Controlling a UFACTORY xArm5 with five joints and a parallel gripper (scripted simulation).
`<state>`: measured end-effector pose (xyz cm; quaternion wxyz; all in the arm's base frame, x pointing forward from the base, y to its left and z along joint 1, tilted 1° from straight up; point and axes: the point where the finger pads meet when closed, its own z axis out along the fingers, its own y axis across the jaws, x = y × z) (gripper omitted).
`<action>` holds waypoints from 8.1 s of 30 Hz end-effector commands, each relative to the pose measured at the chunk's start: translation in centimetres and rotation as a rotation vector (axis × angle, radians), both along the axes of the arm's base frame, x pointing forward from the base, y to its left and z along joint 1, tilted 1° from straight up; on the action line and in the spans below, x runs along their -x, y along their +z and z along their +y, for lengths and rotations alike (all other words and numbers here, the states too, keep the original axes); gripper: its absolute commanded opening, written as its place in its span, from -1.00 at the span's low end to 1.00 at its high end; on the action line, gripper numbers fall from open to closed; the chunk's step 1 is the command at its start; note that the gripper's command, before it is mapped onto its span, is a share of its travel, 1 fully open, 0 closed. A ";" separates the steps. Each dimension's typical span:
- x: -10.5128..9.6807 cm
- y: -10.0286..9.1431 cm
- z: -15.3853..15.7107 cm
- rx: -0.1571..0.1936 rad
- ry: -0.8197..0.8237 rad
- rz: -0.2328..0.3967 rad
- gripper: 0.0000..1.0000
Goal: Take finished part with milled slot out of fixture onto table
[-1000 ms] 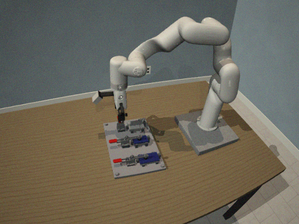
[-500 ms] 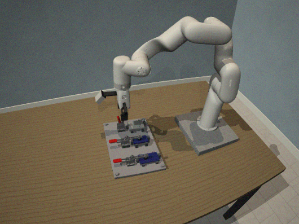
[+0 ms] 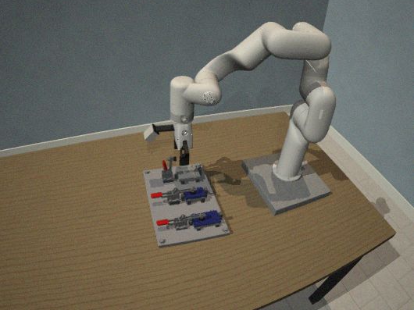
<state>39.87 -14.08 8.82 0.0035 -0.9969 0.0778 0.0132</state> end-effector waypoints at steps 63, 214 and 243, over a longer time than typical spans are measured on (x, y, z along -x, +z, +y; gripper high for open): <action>2.7 -5.3 0.4 0.001 0.000 -0.005 1.00; 2.7 -8.4 0.4 0.001 0.000 -0.005 -1.00; 2.6 -6.9 0.4 0.001 0.000 -0.005 -1.00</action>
